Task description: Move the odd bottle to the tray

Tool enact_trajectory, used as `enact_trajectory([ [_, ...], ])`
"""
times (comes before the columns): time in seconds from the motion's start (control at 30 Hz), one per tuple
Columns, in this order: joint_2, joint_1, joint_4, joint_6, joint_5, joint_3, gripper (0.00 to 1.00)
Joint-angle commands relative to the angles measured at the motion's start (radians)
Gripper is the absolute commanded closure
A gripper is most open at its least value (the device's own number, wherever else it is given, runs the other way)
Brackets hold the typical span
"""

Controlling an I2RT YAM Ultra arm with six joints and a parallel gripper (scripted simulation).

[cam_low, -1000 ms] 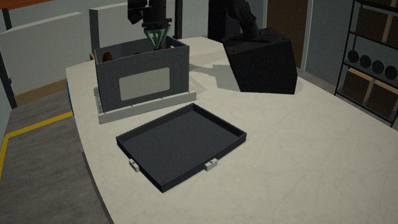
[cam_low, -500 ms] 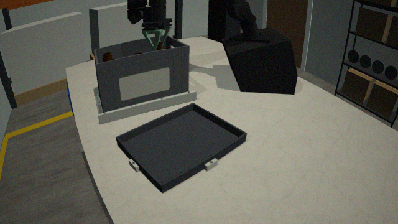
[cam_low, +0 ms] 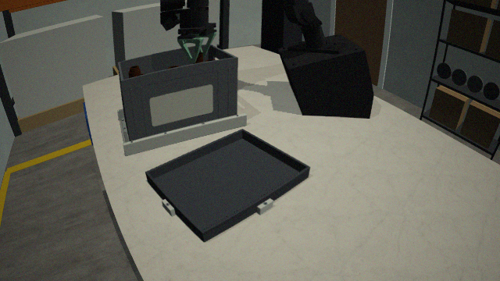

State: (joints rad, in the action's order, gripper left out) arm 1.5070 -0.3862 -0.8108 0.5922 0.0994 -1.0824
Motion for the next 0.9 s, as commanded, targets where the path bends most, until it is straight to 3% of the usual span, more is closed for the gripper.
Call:
enact_trajectory([
  [0.0,-0.015,-0.004,0.009,-0.003,0.005,-0.029,0.39],
  [0.87,-0.038,0.006,-0.033,0.003,0.007,-0.039,0.39],
])
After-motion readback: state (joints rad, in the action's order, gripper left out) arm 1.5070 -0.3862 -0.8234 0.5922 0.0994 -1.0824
